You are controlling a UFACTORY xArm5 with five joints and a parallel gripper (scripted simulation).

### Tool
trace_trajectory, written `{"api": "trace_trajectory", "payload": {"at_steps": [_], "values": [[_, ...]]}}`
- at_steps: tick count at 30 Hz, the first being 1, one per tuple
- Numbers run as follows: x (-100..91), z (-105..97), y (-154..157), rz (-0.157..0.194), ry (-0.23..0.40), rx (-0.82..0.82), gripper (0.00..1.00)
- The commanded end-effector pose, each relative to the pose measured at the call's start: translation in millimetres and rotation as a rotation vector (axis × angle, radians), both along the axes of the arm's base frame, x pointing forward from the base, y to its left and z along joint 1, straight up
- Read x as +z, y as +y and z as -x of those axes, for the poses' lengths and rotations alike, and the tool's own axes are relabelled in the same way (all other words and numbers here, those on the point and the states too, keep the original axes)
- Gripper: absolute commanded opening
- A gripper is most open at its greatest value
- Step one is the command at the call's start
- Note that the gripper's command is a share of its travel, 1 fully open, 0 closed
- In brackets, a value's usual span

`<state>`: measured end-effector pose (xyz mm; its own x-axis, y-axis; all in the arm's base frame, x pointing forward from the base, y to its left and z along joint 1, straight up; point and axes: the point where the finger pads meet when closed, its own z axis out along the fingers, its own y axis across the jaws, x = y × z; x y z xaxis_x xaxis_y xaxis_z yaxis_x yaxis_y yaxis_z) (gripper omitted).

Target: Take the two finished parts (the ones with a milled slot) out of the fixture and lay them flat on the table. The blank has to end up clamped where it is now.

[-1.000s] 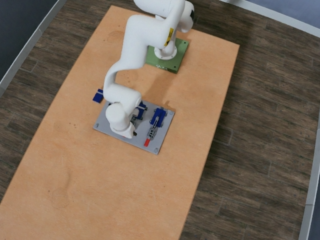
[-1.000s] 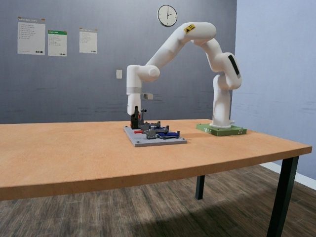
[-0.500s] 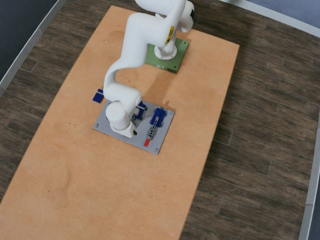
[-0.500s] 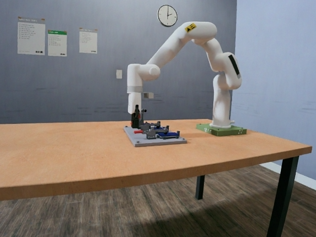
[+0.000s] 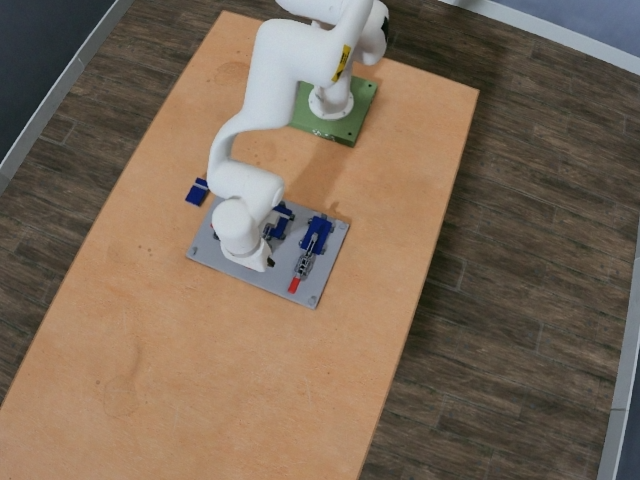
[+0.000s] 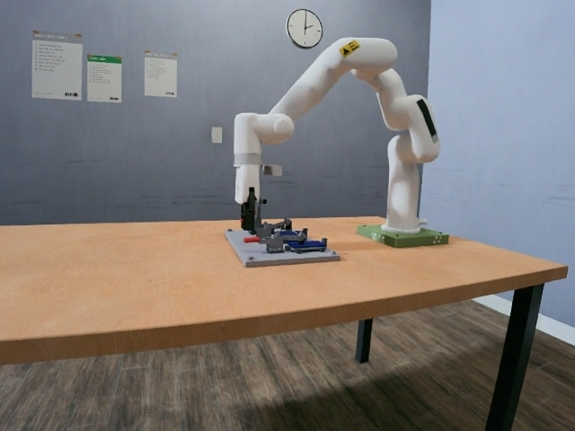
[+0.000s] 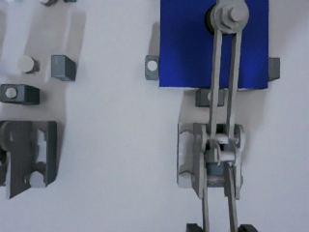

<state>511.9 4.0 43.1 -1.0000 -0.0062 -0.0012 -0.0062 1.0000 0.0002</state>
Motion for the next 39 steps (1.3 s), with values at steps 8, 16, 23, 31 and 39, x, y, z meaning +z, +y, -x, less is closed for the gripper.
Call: {"api": "trace_trajectory", "payload": {"at_steps": [8,16,23,31,39], "values": [[6.7,4.5,-0.3,0.000,-0.003,-0.001,0.00],[10.8,10.8,-0.3,0.000,-0.003,-0.001,0.00],[12.7,14.8,-0.4,0.000,-0.003,-0.001,0.00],[14.8,21.0,-0.4,0.000,-0.003,-0.001,0.00],[15.8,25.8,-0.4,0.000,-0.003,-0.001,0.00]]}}
